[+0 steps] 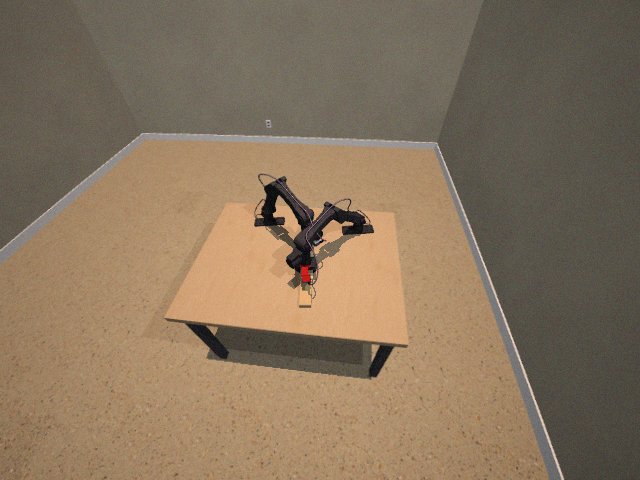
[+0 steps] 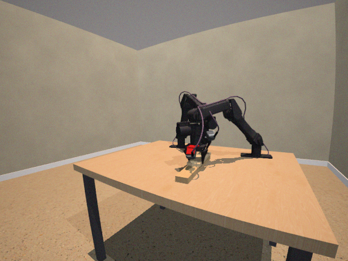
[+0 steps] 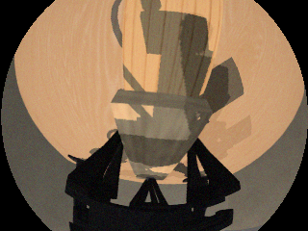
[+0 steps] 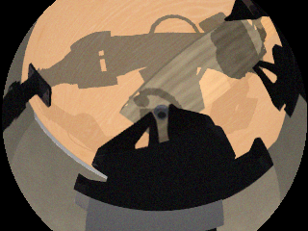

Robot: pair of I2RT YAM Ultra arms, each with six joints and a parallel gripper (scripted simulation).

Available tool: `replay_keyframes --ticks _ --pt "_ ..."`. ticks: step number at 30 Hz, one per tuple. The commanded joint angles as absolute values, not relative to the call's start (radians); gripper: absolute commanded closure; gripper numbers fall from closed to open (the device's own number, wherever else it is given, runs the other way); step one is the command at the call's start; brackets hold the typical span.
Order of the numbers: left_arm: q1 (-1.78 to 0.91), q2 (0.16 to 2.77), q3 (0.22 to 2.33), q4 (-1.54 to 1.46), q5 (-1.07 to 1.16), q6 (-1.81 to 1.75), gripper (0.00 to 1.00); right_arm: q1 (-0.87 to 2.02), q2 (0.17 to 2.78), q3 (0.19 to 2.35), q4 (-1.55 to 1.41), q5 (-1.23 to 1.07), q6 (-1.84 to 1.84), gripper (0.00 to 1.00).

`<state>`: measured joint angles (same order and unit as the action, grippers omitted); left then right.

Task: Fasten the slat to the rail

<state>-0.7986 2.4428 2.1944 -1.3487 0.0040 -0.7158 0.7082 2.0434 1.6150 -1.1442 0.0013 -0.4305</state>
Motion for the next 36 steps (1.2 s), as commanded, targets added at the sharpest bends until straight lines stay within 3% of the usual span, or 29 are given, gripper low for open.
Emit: replay_keyframes --ticks 1,8,36 --pt "-0.799 2.433 2.199 -1.348 0.004 -0.716 0.28 0.708 2.036 1.619 -1.143 0.001 -0.423 0.79" --pt "-0.799 2.433 2.199 -1.348 0.004 -0.716 0.28 0.708 2.036 1.619 -1.143 0.001 -0.423 0.88" --pt "-0.799 2.433 2.199 -1.348 0.004 -0.716 0.28 0.708 2.036 1.619 -1.143 0.001 -0.365 0.88"
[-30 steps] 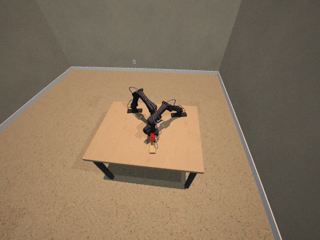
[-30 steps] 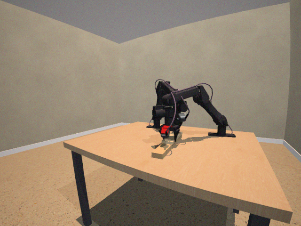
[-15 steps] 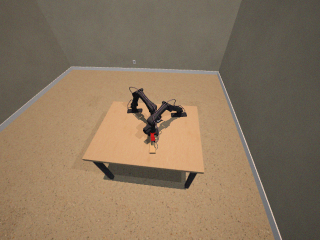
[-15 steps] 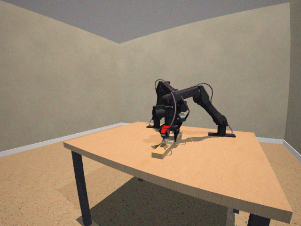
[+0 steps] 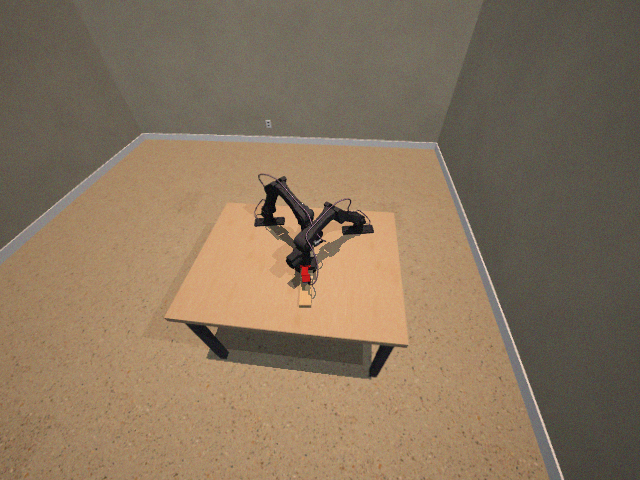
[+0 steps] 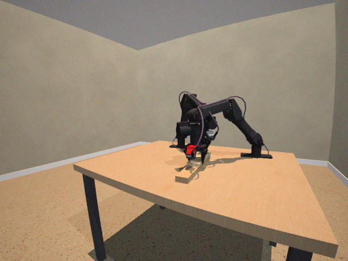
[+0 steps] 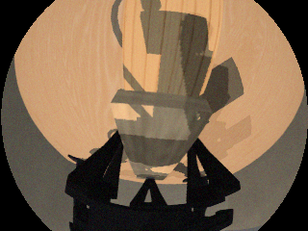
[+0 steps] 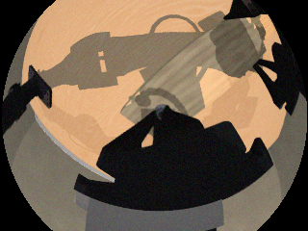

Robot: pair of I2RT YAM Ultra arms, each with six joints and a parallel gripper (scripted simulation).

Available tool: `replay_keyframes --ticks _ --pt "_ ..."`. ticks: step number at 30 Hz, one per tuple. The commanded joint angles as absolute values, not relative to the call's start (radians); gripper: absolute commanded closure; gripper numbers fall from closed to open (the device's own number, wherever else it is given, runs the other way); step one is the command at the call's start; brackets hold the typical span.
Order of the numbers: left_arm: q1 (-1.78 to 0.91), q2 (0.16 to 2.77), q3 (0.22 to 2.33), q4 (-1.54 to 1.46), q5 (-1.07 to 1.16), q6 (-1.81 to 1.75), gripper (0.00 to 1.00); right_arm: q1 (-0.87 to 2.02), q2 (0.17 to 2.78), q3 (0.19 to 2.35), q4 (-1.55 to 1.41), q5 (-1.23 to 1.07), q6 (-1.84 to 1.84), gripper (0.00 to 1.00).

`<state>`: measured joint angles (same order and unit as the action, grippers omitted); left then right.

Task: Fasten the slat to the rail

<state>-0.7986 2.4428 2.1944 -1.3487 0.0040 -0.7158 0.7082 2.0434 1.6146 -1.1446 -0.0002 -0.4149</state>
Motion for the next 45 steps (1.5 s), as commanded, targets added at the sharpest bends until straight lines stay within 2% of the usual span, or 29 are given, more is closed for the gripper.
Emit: replay_keyframes --ticks 1,45 --pt "-0.799 2.433 2.199 -1.348 0.004 -0.716 0.28 0.708 2.036 1.619 -1.143 0.0 -0.327 0.88" --pt "-0.799 2.433 2.199 -1.348 0.004 -0.716 0.28 0.704 2.035 1.616 -1.139 -0.007 1.203 0.88"
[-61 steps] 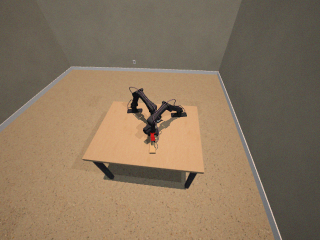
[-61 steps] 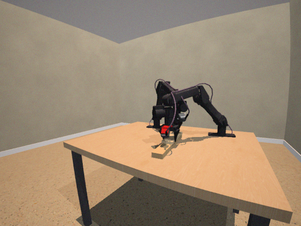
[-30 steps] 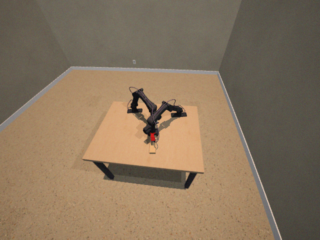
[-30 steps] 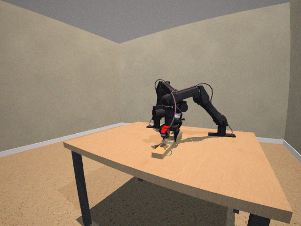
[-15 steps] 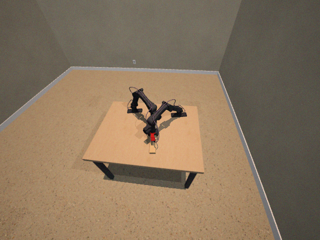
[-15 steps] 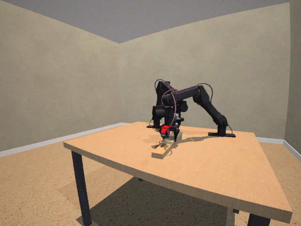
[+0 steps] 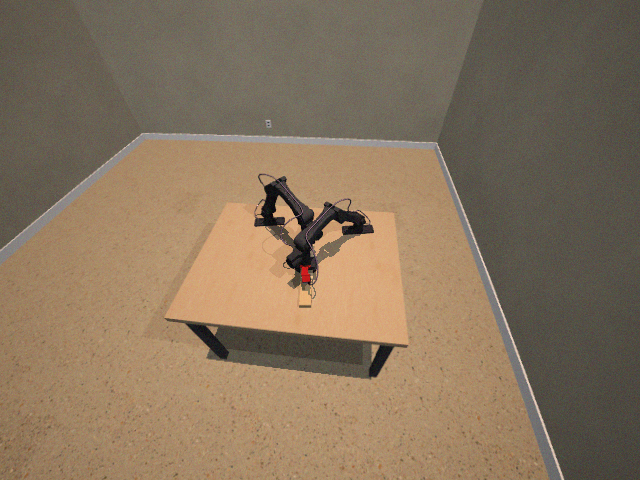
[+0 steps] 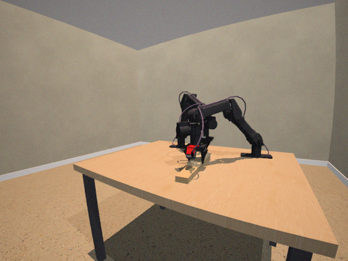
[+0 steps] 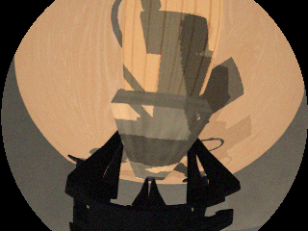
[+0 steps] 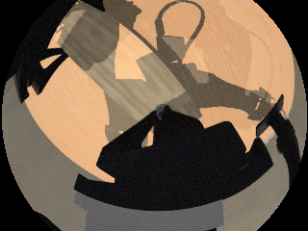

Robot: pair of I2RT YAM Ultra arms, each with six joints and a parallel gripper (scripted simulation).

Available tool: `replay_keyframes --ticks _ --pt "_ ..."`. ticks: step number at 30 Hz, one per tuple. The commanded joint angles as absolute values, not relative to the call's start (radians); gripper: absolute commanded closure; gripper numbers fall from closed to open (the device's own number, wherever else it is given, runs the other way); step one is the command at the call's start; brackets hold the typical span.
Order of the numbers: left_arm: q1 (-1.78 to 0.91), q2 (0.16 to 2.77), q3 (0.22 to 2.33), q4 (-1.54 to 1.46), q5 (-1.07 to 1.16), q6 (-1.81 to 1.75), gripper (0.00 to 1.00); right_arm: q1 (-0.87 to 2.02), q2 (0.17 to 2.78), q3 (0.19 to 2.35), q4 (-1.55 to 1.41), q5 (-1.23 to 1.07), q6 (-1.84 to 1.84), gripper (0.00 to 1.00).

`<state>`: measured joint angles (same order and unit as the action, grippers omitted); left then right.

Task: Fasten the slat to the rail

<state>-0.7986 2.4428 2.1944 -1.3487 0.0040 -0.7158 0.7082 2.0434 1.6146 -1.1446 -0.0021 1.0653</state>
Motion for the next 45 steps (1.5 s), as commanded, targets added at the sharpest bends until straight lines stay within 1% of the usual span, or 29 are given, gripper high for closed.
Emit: replay_keyframes --ticks 1,16,18,21,45 --pt "-0.799 2.433 2.199 -1.348 0.004 -0.716 0.28 0.704 2.035 1.616 -1.139 -0.007 1.203 0.88" --pt "-0.799 2.433 2.199 -1.348 0.004 -0.716 0.28 0.704 2.035 1.615 -1.138 -0.008 1.799 0.88" --pt "-0.799 2.433 2.199 -1.348 0.004 -0.716 0.28 0.704 2.035 1.615 -1.138 -0.008 1.799 0.88" --pt "-0.799 2.433 2.199 -1.348 0.004 -0.716 0.28 0.706 2.035 1.614 -1.138 -0.004 1.9 0.88" --pt "-0.799 2.433 2.199 -1.348 0.004 -0.716 0.28 0.708 2.035 1.615 -1.139 0.0 1.917 0.88"
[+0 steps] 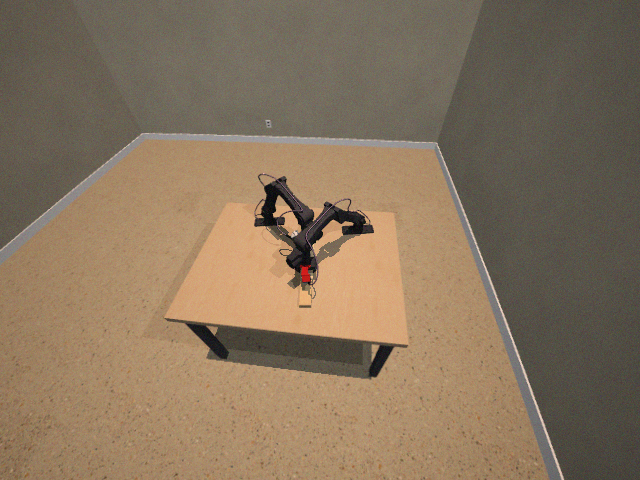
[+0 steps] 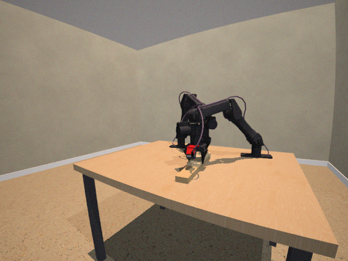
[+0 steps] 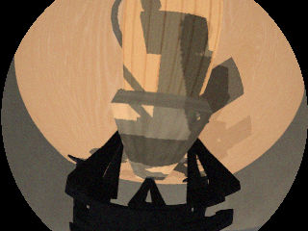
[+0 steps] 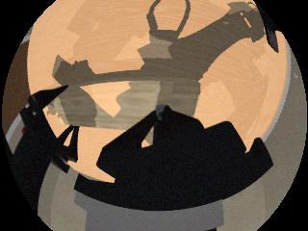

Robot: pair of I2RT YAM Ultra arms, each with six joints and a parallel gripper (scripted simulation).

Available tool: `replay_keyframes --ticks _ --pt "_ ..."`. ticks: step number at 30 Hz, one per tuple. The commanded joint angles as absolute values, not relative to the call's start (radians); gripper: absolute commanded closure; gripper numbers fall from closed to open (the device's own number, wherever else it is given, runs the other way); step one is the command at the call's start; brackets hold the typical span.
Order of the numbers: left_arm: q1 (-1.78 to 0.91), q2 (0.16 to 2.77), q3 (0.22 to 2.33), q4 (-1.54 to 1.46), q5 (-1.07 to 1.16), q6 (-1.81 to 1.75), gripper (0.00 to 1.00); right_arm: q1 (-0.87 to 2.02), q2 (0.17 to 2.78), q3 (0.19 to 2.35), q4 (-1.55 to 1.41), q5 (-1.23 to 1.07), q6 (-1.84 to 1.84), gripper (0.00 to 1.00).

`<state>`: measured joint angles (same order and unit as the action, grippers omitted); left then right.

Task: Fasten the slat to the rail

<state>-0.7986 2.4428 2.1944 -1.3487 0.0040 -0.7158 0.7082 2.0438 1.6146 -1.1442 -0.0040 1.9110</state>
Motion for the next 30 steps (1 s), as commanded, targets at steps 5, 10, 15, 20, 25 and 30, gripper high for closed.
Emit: replay_keyframes --ticks 5,10,15,20,25,30 --pt "-0.799 2.433 2.199 -1.348 0.004 -0.716 0.28 0.708 2.035 1.615 -1.139 0.0 1.917 0.88" --pt "-0.799 2.433 2.199 -1.348 0.004 -0.716 0.28 0.708 2.035 1.615 -1.139 0.0 1.917 0.88" --pt "-0.799 2.433 2.199 -1.348 0.004 -0.716 0.28 0.708 2.036 1.619 -1.143 -0.004 1.911 0.76" --pt "-0.799 2.433 2.199 -1.348 0.004 -0.716 0.28 0.708 2.036 1.619 -1.143 -0.004 1.911 0.66" --pt "-0.799 2.433 2.199 -1.348 0.004 -0.716 0.28 0.708 2.036 1.619 -1.143 -0.004 1.911 0.66" --pt "-0.799 2.433 2.199 -1.348 0.004 -0.716 0.28 0.708 2.036 1.619 -1.144 -0.004 1.898 0.66"
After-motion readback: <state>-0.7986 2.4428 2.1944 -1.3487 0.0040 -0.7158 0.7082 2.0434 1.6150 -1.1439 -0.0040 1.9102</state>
